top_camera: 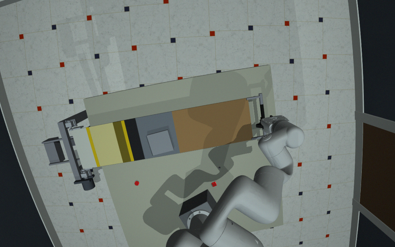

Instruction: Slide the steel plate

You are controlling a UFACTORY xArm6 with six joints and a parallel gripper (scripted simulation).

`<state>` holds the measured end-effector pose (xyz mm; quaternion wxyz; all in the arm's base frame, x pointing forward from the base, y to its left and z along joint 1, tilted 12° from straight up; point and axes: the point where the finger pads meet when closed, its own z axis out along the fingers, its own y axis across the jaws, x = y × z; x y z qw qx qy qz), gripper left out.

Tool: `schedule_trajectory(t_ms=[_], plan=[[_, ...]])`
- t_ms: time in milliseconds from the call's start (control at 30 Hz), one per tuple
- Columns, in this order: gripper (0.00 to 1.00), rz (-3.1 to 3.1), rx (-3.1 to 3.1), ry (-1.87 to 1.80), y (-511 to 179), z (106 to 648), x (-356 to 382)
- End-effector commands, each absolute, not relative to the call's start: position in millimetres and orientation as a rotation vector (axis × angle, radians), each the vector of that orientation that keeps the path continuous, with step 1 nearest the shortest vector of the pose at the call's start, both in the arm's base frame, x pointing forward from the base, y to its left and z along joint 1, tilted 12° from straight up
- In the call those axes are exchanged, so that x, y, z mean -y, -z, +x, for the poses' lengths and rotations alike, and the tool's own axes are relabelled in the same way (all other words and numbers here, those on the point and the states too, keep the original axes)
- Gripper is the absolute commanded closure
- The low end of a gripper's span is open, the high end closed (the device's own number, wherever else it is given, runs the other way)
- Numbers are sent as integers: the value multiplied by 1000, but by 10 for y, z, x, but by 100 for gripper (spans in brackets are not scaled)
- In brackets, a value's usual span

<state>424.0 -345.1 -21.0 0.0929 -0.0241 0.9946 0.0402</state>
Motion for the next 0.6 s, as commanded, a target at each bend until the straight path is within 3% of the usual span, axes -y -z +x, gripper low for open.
schedule_trajectory(t_ms=[0,567], plan=[[59,-71,-2949,-113,248,4266,3462],[59,-71,-2949,-113,444,4306,3445]])
